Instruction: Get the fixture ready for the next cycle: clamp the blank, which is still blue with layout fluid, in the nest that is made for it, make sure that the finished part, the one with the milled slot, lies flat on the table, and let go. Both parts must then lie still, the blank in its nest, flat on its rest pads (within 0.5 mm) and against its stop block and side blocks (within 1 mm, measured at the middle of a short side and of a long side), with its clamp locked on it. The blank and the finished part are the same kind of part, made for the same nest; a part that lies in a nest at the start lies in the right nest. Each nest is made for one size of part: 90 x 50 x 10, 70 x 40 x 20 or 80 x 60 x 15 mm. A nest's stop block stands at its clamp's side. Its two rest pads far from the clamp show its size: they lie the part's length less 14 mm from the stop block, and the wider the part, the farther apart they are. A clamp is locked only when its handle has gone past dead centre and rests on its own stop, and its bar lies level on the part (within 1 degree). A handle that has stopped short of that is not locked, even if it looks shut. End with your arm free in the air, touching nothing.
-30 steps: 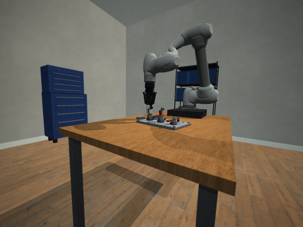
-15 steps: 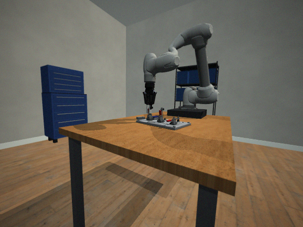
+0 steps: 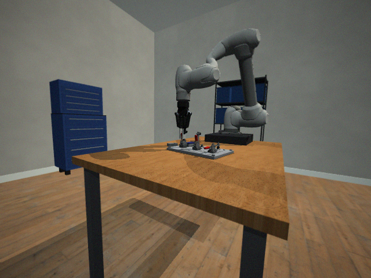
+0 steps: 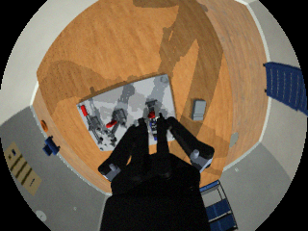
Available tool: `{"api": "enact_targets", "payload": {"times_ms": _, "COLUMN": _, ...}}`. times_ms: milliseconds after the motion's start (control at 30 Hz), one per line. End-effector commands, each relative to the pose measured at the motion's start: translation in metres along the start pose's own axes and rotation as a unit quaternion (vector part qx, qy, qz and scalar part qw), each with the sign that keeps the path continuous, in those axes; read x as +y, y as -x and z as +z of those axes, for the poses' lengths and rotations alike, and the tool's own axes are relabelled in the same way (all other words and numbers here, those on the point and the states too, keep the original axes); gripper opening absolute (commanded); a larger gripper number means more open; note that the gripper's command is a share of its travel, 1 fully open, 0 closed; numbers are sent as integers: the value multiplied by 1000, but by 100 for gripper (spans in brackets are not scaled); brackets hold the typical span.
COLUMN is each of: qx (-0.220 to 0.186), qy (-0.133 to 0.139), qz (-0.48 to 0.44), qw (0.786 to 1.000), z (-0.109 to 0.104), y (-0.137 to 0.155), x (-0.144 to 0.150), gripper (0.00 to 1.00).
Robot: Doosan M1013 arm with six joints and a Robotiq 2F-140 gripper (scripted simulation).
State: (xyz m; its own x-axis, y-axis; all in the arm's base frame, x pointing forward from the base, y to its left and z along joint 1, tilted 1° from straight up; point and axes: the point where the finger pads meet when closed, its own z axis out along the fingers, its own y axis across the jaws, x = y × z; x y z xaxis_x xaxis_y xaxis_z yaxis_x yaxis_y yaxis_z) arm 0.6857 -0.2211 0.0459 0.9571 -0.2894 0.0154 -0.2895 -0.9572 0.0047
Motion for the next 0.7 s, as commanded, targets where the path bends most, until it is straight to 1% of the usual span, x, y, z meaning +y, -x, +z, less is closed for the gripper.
{"api": "enact_targets", "payload": {"times_ms": 0, "qx": 0, "qy": 0, "qz": 0, "qw": 1000, "z": 0, "y": -1, "x": 0, "gripper": 0}}
{"api": "enact_targets", "payload": {"times_ms": 667, "qx": 0, "qy": 0, "qz": 0, "qw": 1000, "z": 0, "y": -11, "x": 0, "gripper": 0}}
